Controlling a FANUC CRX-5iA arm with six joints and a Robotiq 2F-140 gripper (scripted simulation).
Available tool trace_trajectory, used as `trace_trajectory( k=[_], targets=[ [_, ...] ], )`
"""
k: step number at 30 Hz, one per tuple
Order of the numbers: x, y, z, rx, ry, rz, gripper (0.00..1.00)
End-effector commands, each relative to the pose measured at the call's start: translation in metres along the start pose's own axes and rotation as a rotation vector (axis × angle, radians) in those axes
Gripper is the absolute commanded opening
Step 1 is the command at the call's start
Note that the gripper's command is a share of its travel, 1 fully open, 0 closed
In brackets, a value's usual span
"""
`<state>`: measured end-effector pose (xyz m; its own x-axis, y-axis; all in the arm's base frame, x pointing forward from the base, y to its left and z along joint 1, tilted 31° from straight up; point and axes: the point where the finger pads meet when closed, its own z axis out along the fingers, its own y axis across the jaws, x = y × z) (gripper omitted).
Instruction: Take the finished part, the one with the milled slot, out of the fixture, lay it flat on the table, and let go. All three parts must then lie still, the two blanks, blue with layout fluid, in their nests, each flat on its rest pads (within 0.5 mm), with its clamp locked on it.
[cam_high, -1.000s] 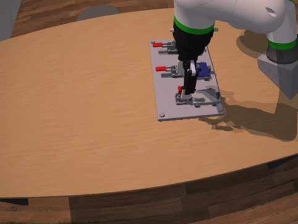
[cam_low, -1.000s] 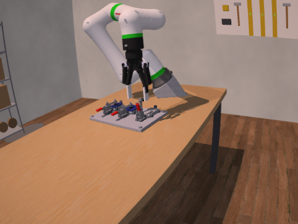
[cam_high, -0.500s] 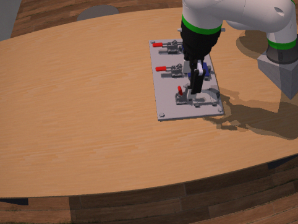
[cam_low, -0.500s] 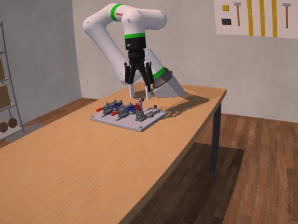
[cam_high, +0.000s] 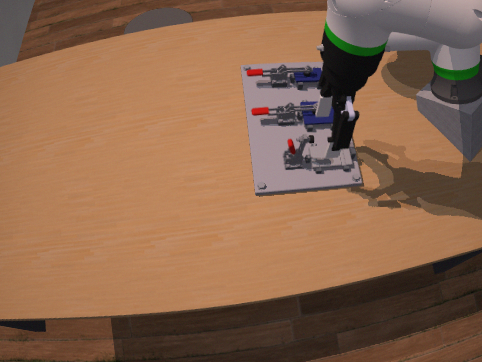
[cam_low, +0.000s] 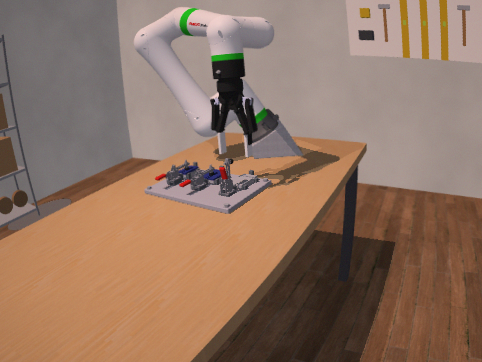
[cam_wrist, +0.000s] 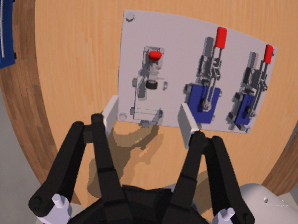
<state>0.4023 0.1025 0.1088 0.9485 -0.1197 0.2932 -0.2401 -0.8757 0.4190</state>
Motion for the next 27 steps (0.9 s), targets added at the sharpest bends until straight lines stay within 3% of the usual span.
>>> trace_trajectory(
  k=[1,27],
  targets=[
    [-0.008,0.000,0.000,0.000,0.001,0.000,0.58],
    [-0.025,0.000,0.003,0.000,0.001,0.000,0.58]
  ],
)
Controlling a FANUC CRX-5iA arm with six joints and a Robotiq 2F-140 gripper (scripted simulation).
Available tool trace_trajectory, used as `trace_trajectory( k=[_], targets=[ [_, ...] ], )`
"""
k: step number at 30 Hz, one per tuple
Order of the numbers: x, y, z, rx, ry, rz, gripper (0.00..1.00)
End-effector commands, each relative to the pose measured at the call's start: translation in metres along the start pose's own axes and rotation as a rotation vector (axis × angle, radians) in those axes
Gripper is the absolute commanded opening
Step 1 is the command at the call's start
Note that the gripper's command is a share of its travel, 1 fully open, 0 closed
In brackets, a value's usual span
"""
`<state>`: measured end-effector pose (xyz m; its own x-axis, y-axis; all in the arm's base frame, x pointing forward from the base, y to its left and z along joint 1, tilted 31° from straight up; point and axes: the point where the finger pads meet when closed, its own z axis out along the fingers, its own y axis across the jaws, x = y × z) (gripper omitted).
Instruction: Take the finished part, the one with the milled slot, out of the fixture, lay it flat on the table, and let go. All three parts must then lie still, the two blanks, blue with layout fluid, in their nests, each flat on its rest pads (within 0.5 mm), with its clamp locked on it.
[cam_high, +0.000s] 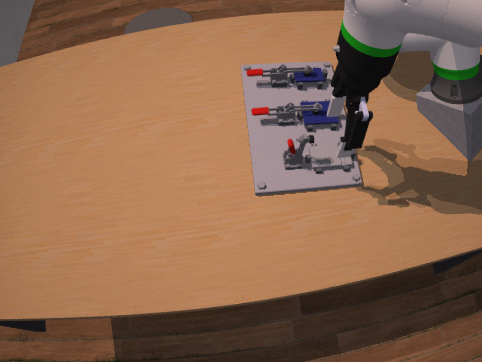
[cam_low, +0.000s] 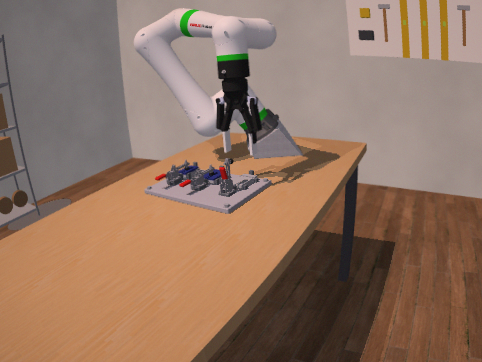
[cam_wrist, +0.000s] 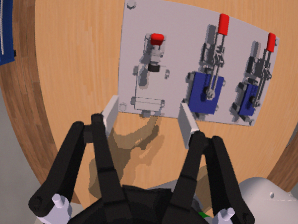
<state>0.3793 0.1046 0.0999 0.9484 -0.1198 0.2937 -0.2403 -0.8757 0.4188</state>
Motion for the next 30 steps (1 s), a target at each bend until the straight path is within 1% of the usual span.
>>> trace_trajectory(
  k=[1,6,12,14,21,25,30],
  targets=[
    [0.000,0.000,0.002,0.000,0.000,0.000,0.58],
    [0.000,0.000,0.013,0.000,0.000,0.000,0.58],
    [0.000,0.000,0.031,0.000,0.000,0.000,0.58],
    [0.000,0.000,0.031,0.000,0.000,0.000,0.58],
    [0.000,0.000,0.050,0.000,0.000,0.000,0.58],
    [0.000,0.000,0.056,0.000,0.000,0.000,0.58],
    [0.000,0.000,0.058,0.000,0.000,0.000,0.58]
  ],
)
